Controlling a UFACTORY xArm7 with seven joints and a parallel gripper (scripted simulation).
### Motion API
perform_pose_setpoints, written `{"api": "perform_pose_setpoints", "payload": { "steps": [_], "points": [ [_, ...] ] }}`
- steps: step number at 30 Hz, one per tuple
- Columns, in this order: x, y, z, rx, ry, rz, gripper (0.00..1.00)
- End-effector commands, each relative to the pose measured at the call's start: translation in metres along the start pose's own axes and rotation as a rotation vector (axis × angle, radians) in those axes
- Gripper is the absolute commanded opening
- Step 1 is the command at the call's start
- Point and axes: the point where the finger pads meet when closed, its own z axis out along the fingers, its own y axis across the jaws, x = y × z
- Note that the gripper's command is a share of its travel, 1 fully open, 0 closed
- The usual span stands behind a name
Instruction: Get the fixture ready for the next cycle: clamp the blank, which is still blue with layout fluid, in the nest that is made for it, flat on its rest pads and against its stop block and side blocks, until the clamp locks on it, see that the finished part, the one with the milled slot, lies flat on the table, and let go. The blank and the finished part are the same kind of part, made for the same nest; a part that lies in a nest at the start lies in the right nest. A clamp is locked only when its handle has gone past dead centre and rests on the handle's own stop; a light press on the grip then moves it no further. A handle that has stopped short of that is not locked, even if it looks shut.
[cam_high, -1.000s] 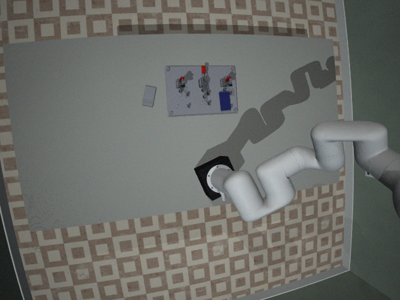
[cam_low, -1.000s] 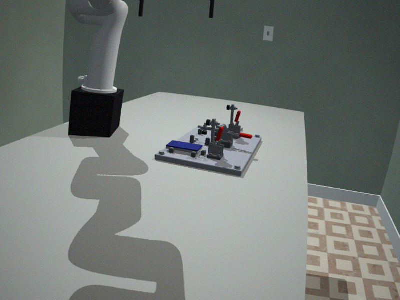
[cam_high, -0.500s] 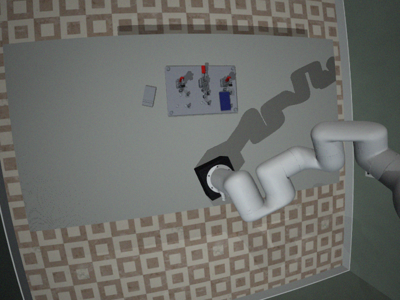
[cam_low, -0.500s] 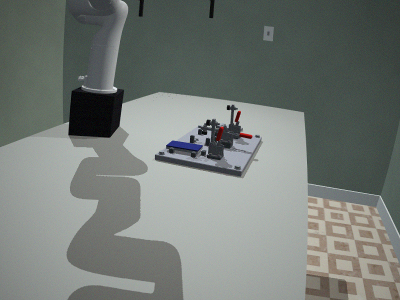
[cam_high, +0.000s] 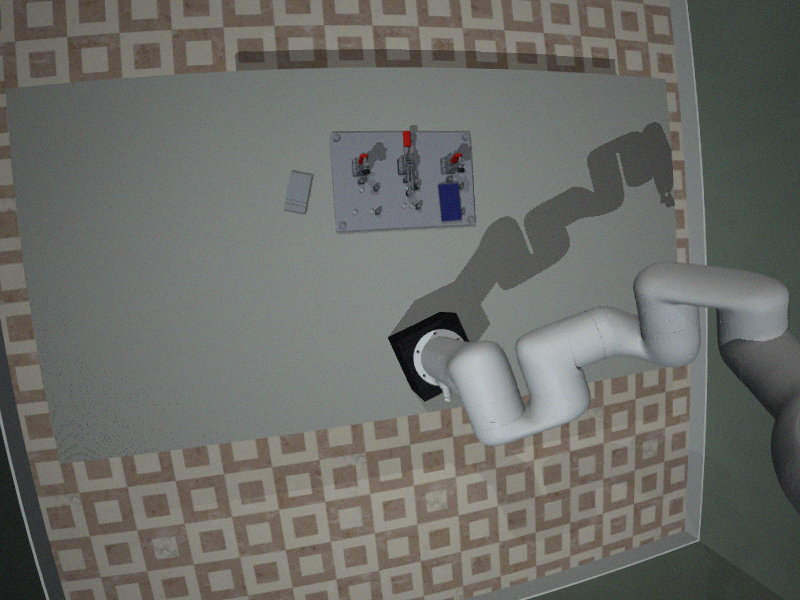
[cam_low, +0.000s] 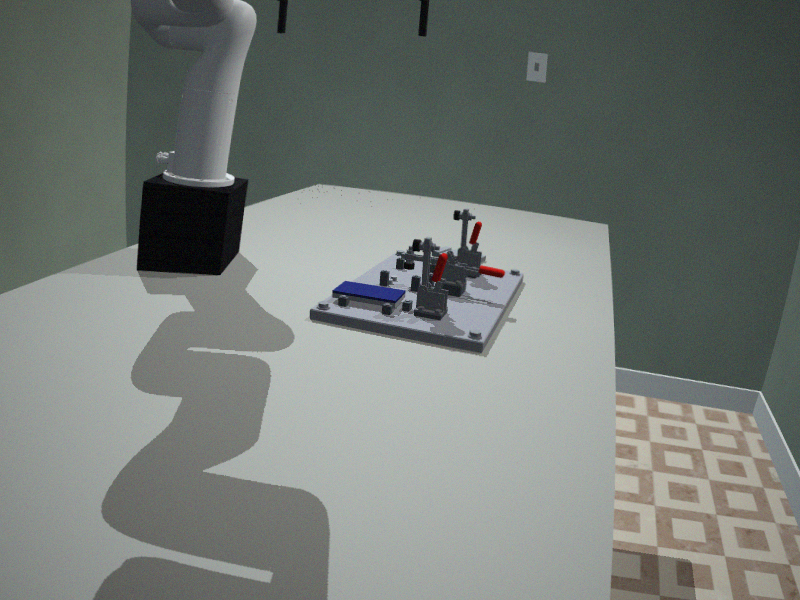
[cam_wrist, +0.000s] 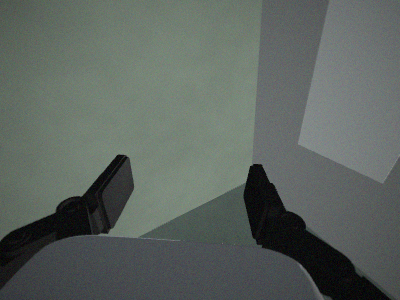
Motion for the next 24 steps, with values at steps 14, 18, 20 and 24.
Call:
{"api": "perform_pose_setpoints", "payload": {
  "steps": [14,18,20,24],
  "points": [
    [-0.186,0.013,0.016,-0.028,-0.367,0.108,1.00],
    [-0.241,0.018,0.008,-0.045,-0.479,0.142,1.00],
    [-0.241,0.018,0.008,-0.045,-0.479,0.142,1.00],
    [-0.241,0.018,0.008,-0.045,-0.479,0.142,1.00]
  ]
}}
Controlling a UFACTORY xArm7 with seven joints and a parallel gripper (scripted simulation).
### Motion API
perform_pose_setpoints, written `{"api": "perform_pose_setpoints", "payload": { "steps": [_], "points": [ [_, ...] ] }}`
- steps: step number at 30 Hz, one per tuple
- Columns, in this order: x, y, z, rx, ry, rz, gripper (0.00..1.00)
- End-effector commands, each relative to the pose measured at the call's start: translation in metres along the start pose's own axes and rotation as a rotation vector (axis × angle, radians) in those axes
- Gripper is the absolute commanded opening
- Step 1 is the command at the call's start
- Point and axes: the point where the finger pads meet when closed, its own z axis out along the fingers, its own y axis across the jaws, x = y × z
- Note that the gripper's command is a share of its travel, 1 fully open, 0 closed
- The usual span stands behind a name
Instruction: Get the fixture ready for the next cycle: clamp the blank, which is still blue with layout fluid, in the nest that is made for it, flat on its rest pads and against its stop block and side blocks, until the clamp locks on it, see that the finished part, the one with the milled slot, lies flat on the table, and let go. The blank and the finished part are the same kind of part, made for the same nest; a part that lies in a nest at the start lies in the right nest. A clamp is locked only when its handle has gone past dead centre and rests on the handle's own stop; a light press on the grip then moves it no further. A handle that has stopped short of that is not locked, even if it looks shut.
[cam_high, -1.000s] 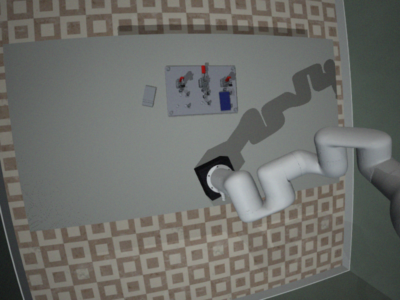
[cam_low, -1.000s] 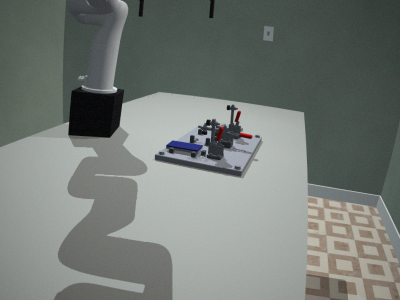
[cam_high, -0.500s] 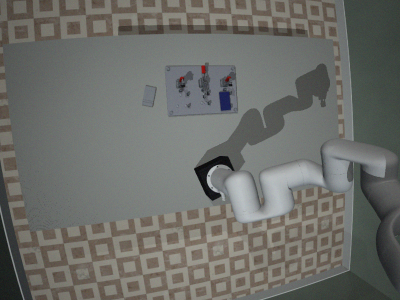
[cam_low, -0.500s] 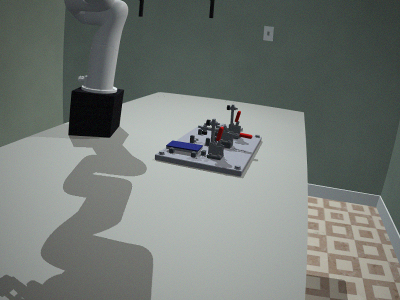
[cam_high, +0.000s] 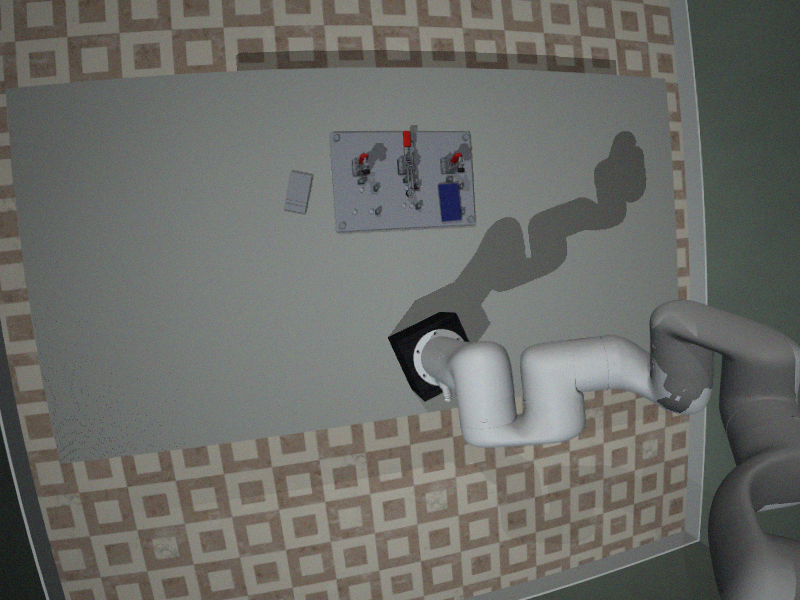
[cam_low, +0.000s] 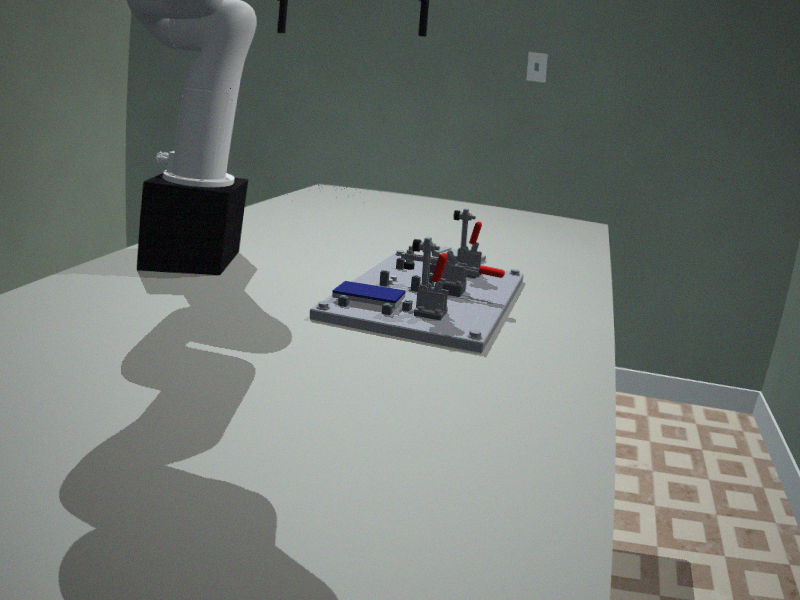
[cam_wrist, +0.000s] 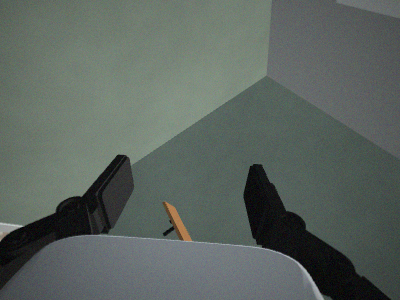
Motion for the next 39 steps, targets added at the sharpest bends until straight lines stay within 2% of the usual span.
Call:
{"api": "perform_pose_setpoints", "payload": {
  "steps": [1,8,9,16,17,25,26,36,37,39],
  "points": [
    [-0.064,0.016,0.013,-0.028,-0.134,0.045,1.00],
    [-0.064,0.016,0.013,-0.028,-0.134,0.045,1.00],
    [-0.126,0.030,0.017,-0.057,-0.259,0.091,1.00],
    [-0.126,0.030,0.017,-0.057,-0.259,0.091,1.00],
    [-0.191,0.045,0.012,-0.093,-0.387,0.141,1.00],
    [-0.191,0.045,0.012,-0.093,-0.387,0.141,1.00],
    [-0.256,0.059,-0.002,-0.137,-0.520,0.196,1.00],
    [-0.256,0.059,-0.002,-0.137,-0.520,0.196,1.00],
    [-0.322,0.072,-0.027,-0.188,-0.654,0.256,1.00],
    [-0.322,0.072,-0.027,-0.188,-0.654,0.256,1.00]
  ]
}}
